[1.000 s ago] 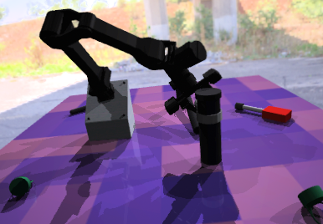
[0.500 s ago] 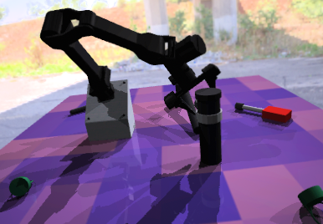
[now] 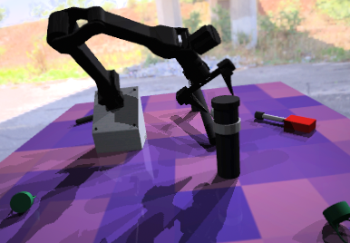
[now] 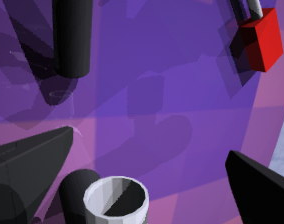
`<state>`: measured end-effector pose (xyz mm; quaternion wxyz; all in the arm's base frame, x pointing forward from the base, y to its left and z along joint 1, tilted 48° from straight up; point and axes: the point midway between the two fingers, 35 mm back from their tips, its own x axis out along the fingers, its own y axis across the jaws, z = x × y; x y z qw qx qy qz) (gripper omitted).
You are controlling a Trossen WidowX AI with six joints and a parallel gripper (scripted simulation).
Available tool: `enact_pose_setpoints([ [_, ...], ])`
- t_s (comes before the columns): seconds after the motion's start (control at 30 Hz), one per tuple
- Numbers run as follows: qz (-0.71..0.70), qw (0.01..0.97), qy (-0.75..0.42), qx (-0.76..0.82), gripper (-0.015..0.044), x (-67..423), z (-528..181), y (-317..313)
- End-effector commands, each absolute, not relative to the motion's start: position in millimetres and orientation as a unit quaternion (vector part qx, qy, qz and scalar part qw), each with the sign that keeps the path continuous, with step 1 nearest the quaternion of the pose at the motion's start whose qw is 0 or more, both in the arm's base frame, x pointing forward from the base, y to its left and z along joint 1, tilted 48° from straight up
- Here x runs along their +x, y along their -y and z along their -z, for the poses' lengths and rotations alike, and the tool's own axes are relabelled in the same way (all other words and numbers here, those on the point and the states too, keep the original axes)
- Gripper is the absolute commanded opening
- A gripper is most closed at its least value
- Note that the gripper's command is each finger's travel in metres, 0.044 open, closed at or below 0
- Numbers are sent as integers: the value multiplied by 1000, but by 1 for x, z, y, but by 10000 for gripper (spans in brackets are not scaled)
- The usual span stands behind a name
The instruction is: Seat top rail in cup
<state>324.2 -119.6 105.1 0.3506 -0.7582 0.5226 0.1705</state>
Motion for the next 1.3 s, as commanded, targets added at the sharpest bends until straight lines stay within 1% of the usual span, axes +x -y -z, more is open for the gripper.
enact_pose_setpoints([
  [0.0, -113, 442, -544, -704, 440, 328, -97, 95],
  [0.2, -4, 567, -564, -600, 440, 329, -88, 58],
  [0.33, 70, 631, -561, -531, 440, 327, -84, 34],
  [0.7, 172, 706, -533, -432, 440, 322, -81, -1],
  [1.07, 273, 776, -477, -310, 440, 317, -80, -27],
  [1.27, 275, 777, -476, -307, 440, 317, -80, -27],
])
